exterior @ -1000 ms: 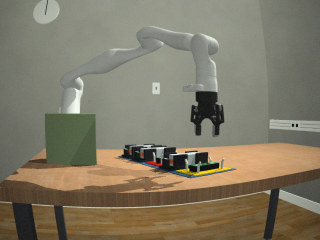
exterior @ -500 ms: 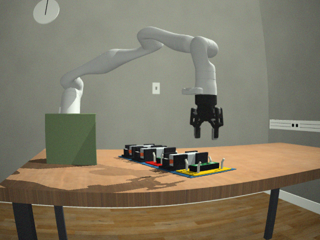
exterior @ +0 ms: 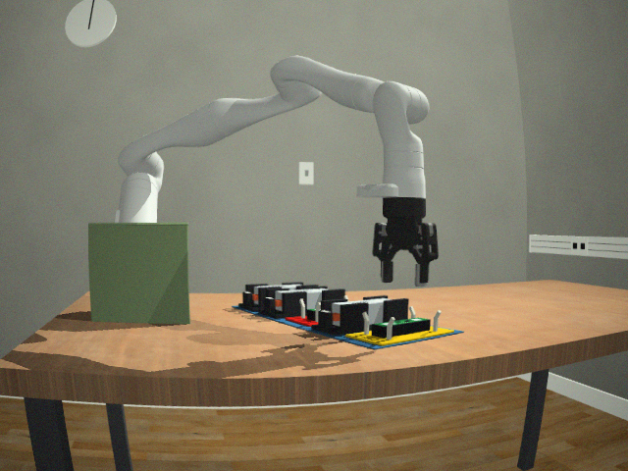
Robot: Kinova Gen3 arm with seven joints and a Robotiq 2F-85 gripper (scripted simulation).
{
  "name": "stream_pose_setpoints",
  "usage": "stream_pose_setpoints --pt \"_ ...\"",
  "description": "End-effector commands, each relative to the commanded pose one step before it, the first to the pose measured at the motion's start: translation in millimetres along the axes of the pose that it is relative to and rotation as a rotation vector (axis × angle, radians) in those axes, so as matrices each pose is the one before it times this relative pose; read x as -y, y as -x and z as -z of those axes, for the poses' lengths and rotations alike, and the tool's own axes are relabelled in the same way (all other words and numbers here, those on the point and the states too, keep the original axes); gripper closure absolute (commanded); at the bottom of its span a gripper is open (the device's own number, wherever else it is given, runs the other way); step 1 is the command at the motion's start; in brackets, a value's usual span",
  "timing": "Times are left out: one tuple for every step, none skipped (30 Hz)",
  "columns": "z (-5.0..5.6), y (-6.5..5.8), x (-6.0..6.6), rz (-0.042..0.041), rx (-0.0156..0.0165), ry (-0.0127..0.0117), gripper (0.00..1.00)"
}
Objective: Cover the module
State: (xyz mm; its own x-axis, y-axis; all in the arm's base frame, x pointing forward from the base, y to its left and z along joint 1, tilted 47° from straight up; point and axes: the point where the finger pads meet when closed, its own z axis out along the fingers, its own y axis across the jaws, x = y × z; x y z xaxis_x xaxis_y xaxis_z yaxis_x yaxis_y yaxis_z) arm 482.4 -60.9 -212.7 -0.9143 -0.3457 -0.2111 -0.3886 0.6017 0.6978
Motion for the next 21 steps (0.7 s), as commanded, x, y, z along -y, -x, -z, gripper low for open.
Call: stream_pose_setpoints --pt "1.17 0.44 0.53 0.00031 0.00136 -0.00206 0.0" --pt "0.0 0.0 0.0 0.0 0.0 0.0 0.0" --pt "-1.91 0.01 0.01 0.00001 0.00002 -0.00002 0.0" --pt "-2.01 0.0 0.0 0.0 0.0 0.0 0.0" --pt "-2.01 0.0 0.0 0.0 0.0 0.0 0.0" --pt "-2.01 0.0 0.0 0.0 0.0 0.0 0.0" --pt "-2.01 0.0 0.0 0.0 0.0 0.0 0.0" --pt "-2.01 0.0 0.0 0.0 0.0 0.0 0.0" --pt "-2.01 0.0 0.0 0.0 0.0 0.0 0.0" --pt "-2.01 0.0 0.0 0.0 0.0 0.0 0.0" --pt "-2.01 0.0 0.0 0.0 0.0 0.0 0.0" --pt "-2.01 0.0 0.0 0.0 0.0 0.0 0.0" --pt "0.0 0.0 0.0 0.0 0.0 0.0 0.0" --pt "0.0 0.0 0.0 0.0 0.0 0.0 0.0" --pt "0.0 0.0 0.0 0.0 0.0 0.0 0.0" --pt "0.0 0.0 0.0 0.0 0.0 0.0 0.0" --pt "0.0 0.0 0.0 0.0 0.0 0.0 0.0" --pt "0.0 0.0 0.0 0.0 0.0 0.0 0.0" --pt "0.0 0.0 0.0 0.0 0.0 0.0 0.0" --pt "-0.91 0.01 0.01 0.00001 0.00002 -0.00002 0.0" --pt "-1.01 0.0 0.0 0.0 0.0 0.00001 0.0"
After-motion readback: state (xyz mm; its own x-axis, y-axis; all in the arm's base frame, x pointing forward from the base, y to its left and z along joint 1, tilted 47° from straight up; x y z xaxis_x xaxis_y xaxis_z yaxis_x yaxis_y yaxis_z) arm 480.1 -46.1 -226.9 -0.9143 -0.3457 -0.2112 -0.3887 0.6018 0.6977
